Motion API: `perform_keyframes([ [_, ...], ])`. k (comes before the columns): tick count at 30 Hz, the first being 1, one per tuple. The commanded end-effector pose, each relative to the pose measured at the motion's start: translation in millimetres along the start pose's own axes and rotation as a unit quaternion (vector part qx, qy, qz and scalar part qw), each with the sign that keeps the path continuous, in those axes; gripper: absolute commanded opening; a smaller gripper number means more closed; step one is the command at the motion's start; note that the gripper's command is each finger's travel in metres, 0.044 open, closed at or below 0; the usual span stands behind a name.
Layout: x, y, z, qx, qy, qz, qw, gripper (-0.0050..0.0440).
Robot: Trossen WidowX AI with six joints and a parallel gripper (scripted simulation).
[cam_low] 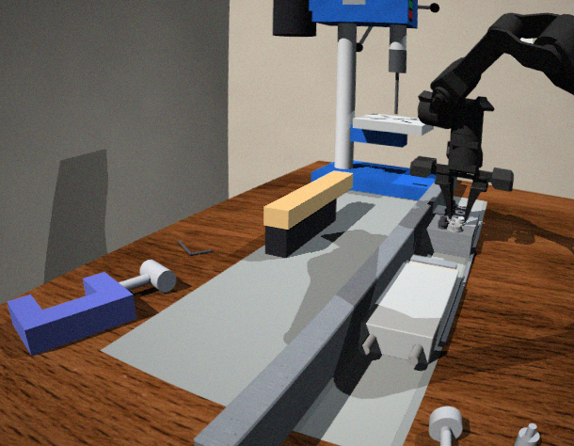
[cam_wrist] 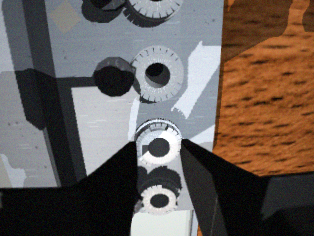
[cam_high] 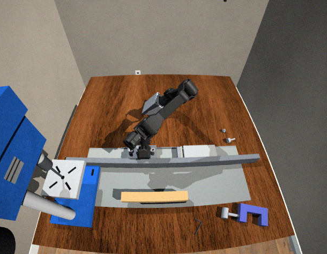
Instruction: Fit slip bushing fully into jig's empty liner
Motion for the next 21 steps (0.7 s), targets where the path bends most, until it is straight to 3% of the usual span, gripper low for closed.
perform_keyframes([
  [1,-5.6,3.1,-2.1,-0.005,-0.004,0.008,1.000,-0.0050],
  [2,-5.6,3.1,-2.1,-0.005,-0.004,0.008,1.000,0.0024],
  [9,-5.6,3.1,-2.1,-0.005,-0.004,0.008,1.000,0.0192],
  [13,-5.6,3.1,-2.1,-0.005,-0.004,0.008,1.000,0.0220],
  [21,-8.4,4.6,-2.1,-0.008,-0.005,0.010,1.000,0.0220],
])
Point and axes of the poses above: the point midway between the two fingers, 35 mm back from their tips, its own x axis out along the fingers, its own y axis across the jaws, z = x × y, the point moved 3 cm from there along -x, back along the fingers, and after that the axes turned 8 degrees about x, right-handed, at the moved point
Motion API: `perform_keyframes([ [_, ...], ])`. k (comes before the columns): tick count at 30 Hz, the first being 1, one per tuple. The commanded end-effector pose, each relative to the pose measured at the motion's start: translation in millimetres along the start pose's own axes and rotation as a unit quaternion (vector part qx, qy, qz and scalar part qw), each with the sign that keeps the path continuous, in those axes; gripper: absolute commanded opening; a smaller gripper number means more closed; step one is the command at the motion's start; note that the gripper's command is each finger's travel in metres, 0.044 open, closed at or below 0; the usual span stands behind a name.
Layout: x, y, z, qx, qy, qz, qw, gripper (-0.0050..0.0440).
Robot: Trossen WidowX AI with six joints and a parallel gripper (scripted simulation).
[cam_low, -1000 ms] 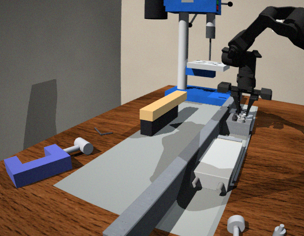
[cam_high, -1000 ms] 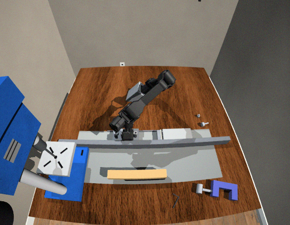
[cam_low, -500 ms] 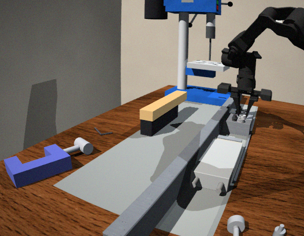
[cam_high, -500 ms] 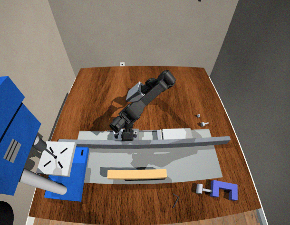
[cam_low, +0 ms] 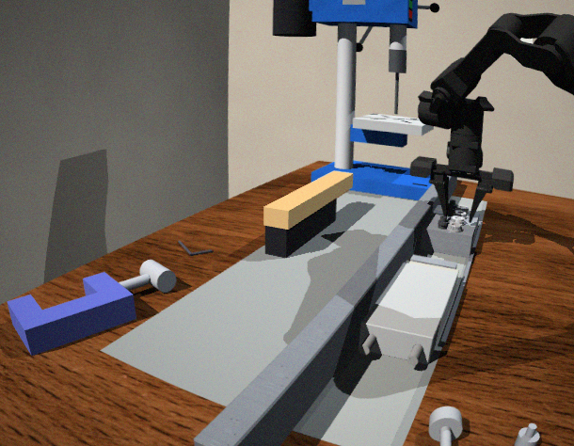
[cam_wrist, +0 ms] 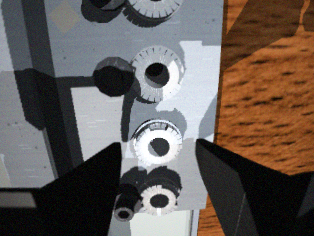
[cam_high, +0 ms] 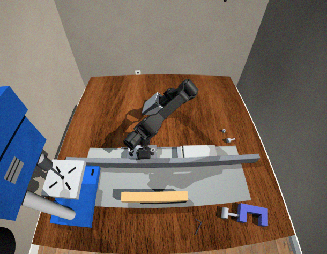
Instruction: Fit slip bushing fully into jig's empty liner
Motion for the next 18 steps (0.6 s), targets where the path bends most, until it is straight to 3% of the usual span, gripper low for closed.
perform_keyframes([
  [1,-10.1,5.2,-2.1,-0.009,-0.006,0.011,1.000,0.0220],
  [15,-26.6,6.4,-3.9,-0.012,-0.009,0.014,1.000,0.0220],
  [18,-18.3,3.8,-1.7,-0.005,-0.005,0.007,1.000,0.0292],
])
Point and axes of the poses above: the point midway between the two fingers, 35 mm back from their tips, its own x axis out along the fingers, its own y axis across the jaws, z = x × y, the point moved 3 cm from there along -x, back along the fingers, and after that the axes turned 8 degrees about x, right-handed, at the moved point
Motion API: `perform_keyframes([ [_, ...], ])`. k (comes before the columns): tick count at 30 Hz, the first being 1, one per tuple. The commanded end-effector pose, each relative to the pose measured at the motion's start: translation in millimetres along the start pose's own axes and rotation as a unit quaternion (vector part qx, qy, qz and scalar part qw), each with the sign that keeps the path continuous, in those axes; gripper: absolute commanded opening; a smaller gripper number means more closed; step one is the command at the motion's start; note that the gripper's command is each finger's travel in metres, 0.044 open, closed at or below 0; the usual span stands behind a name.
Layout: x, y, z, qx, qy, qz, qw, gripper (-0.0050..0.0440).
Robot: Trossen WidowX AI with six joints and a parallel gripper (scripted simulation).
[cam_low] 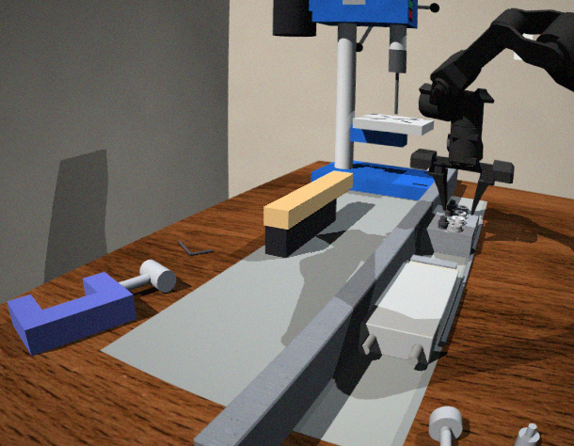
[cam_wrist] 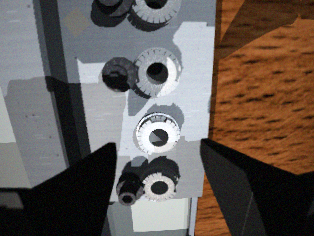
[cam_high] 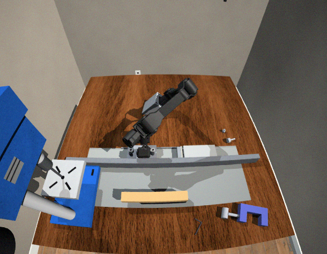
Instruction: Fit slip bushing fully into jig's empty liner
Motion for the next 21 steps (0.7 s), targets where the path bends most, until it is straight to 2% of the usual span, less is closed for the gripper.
perform_keyframes([
  [1,-4.5,2.8,-2.3,-0.005,-0.004,0.007,1.000,0.0316],
  [4,-4.5,2.8,-2.3,-0.005,-0.004,0.007,1.000,0.0388],
  [6,-4.5,2.8,-2.3,-0.005,-0.004,0.007,1.000,0.0388],
  [8,-4.5,2.8,-2.3,-0.005,-0.004,0.007,1.000,0.0436],
  [9,-4.5,2.8,-2.3,-0.005,-0.004,0.007,1.000,0.0440],
  [12,-24.8,-8.4,0.4,-0.007,-0.008,0.008,1.000,0.0440],
  [17,-84.6,-48.5,7.9,-0.012,-0.014,0.011,1.000,0.0440],
  [21,-93.0,-57.8,6.2,-0.008,-0.009,0.006,1.000,0.0440],
])
Point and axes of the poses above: the point midway between the two fingers, 35 mm back from their tips, its own x axis out along the fingers, its own y axis across the jaws, z = x × y, the point moved 3 cm from there along -x, back along the fingers, and after that the axes turned 8 degrees about x, right-handed, at the moved point
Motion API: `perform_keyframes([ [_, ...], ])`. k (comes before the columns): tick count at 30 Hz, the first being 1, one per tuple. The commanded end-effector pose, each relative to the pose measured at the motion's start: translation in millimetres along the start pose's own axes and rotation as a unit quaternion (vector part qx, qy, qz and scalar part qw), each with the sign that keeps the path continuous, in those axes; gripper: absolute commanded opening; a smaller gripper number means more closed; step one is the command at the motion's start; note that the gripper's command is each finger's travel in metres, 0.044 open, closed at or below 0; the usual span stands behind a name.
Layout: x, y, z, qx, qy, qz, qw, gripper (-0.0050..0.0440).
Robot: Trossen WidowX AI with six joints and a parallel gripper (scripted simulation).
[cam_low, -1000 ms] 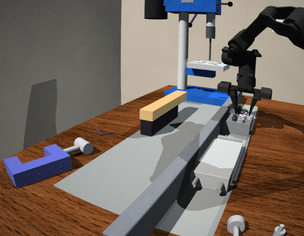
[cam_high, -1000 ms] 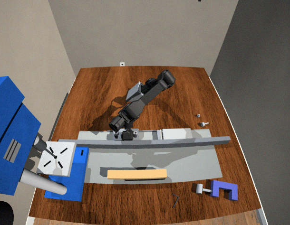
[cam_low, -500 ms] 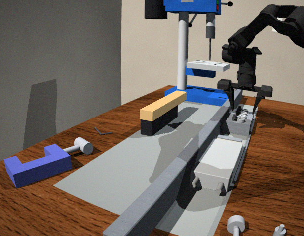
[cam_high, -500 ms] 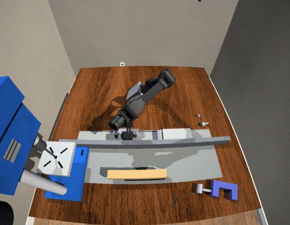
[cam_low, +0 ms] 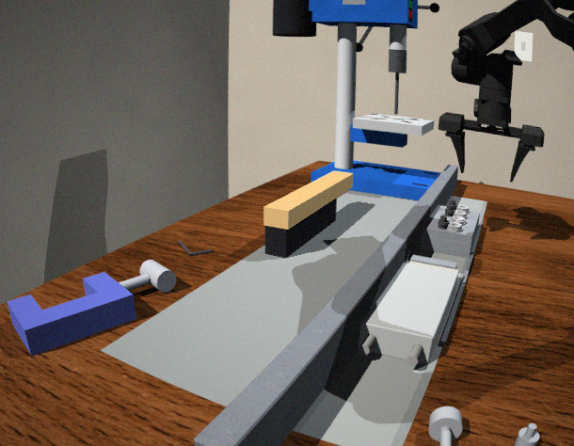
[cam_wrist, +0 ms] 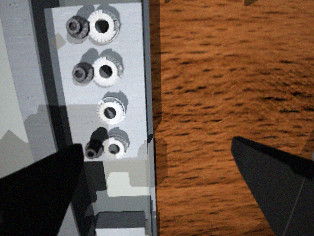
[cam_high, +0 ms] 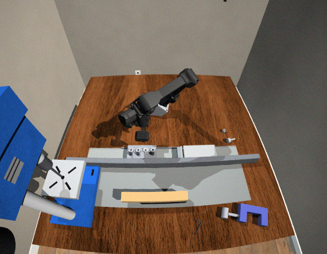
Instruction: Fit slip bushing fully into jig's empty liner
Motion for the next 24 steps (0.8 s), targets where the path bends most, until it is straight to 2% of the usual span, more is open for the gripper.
perform_keyframes([
  [1,-22.3,-12.6,-2.9,-0.010,-0.001,-0.002,1.000,0.0440],
  [24,-19.2,-12.3,-1.8,-0.007,0.003,-0.005,1.000,0.0440],
])
Point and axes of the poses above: the point midway between the two fingers, 35 mm back from their tips, its own x axis out along the fingers, its own y axis across the jaws, z = x × y, the point moved 3 cm from there along -x, back along the fingers, and after that the axes turned 8 degrees about x, right-handed, at the moved point
